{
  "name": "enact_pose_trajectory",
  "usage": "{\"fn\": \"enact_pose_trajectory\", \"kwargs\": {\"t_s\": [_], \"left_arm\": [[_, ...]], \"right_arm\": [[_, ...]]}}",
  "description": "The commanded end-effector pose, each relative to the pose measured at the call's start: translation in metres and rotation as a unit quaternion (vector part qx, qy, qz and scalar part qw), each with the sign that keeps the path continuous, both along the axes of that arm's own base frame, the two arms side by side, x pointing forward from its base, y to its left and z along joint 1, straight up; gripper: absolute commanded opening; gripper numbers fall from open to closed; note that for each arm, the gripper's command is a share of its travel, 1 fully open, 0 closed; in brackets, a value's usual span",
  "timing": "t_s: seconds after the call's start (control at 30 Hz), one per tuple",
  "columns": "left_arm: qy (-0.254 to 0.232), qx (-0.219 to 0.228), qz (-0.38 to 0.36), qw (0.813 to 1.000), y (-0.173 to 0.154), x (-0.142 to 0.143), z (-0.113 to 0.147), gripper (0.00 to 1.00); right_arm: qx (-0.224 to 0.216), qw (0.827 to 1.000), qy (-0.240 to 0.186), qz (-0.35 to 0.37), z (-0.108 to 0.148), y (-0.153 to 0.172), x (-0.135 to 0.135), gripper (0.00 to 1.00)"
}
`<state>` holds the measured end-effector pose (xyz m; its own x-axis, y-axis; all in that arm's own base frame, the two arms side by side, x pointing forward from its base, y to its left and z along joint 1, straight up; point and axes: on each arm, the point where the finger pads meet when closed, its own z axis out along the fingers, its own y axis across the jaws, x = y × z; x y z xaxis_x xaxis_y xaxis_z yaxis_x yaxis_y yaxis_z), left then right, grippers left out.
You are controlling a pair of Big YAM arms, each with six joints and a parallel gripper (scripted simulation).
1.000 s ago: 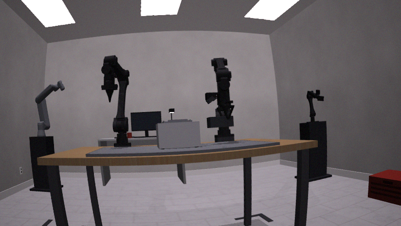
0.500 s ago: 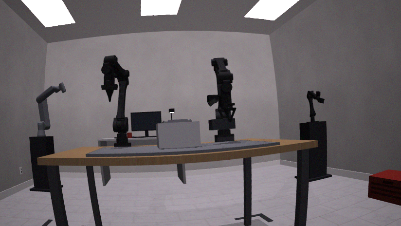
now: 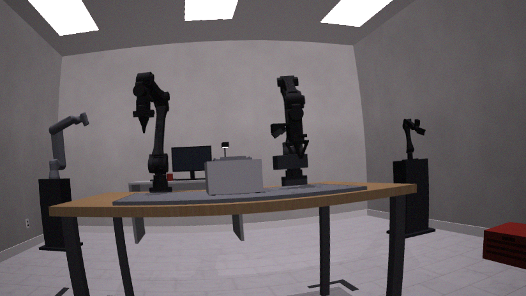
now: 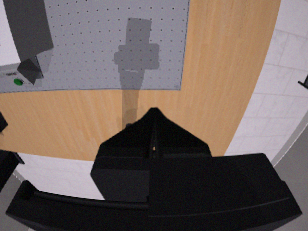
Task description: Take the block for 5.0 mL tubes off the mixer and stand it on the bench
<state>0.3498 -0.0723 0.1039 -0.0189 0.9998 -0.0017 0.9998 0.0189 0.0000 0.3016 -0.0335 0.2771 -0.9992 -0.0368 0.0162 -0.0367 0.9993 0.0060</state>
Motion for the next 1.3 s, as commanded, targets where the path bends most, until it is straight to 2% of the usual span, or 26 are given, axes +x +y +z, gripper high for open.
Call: {"fn": "enact_pose_trajectory", "kwargs": {"t_s": [0.0, 0.33, 0.5, 0.73, 0.87, 1.0, 1.27], "left_arm": [[-0.061, -0.017, 0.003, 0.998, -0.003, 0.042, 0.041, 0.00], [-0.041, -0.011, 0.001, 0.999, -0.011, 0.029, 0.006, 0.00], [-0.037, -0.014, -0.001, 0.999, -0.011, 0.021, 0.002, 0.00], [-0.029, -0.012, 0.002, 1.000, -0.008, 0.017, -0.020, 0.00], [-0.036, -0.013, 0.008, 0.999, -0.004, 0.025, -0.023, 0.00], [-0.033, -0.012, 0.009, 0.999, -0.002, 0.021, -0.025, 0.00], [-0.026, -0.009, 0.011, 1.000, 0.002, 0.019, -0.045, 0.00]], "right_arm": [[-0.003, 1.000, -0.020, 0.001, 0.011, 0.001, 0.008, 0.00], [-0.001, 1.000, -0.003, 0.001, -0.003, 0.002, 0.000, 0.00], [-0.001, 1.000, -0.002, 0.001, -0.003, 0.002, 0.000, 0.00], [-0.002, 1.000, -0.016, 0.001, 0.007, 0.001, 0.006, 0.00], [-0.003, 1.000, -0.024, 0.001, 0.013, 0.001, 0.009, 0.00], [-0.004, 1.000, -0.028, 0.001, 0.016, 0.001, 0.011, 0.00], [-0.004, 0.999, -0.038, 0.001, 0.023, 0.001, 0.014, 0.00]]}}
